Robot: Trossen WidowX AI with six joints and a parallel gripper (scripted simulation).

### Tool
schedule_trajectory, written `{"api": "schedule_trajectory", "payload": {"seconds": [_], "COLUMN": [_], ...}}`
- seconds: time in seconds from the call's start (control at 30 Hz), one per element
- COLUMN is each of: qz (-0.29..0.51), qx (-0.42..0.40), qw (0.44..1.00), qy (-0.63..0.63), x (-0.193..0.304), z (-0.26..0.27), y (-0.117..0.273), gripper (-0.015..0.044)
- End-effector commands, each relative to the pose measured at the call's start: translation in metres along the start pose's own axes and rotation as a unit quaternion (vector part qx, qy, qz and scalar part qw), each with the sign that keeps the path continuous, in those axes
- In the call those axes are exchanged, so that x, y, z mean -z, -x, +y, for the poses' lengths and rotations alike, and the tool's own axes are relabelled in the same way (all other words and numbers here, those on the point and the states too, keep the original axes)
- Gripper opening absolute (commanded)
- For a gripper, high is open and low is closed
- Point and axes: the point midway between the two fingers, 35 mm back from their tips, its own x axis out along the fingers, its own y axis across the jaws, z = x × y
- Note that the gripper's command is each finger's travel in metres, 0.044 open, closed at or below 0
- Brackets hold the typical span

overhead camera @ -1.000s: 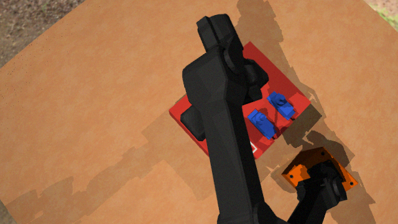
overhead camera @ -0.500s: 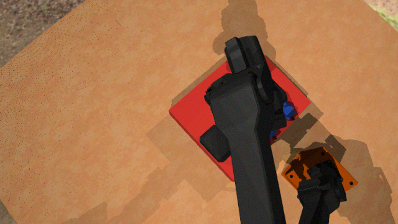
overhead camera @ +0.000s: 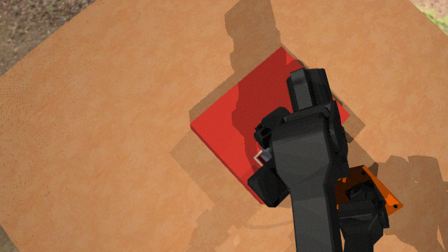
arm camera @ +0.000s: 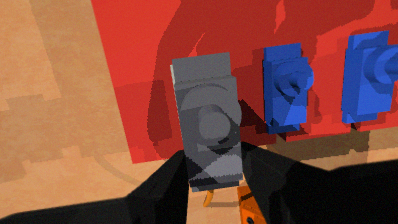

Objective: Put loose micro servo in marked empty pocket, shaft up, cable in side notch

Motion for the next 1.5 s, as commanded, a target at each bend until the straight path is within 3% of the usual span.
{"api": "schedule_trajectory", "payload": {"seconds": [0.0,1.47], "qz": [-0.002,-0.002], "qx": [0.002,0.001], "qw": [1.000,1.000], "qy": [0.004,0.004], "x": [0.001,0.000], "z": [0.000,0.000], "y": [-0.002,-0.043], "gripper": [0.0000,0.0000]}}
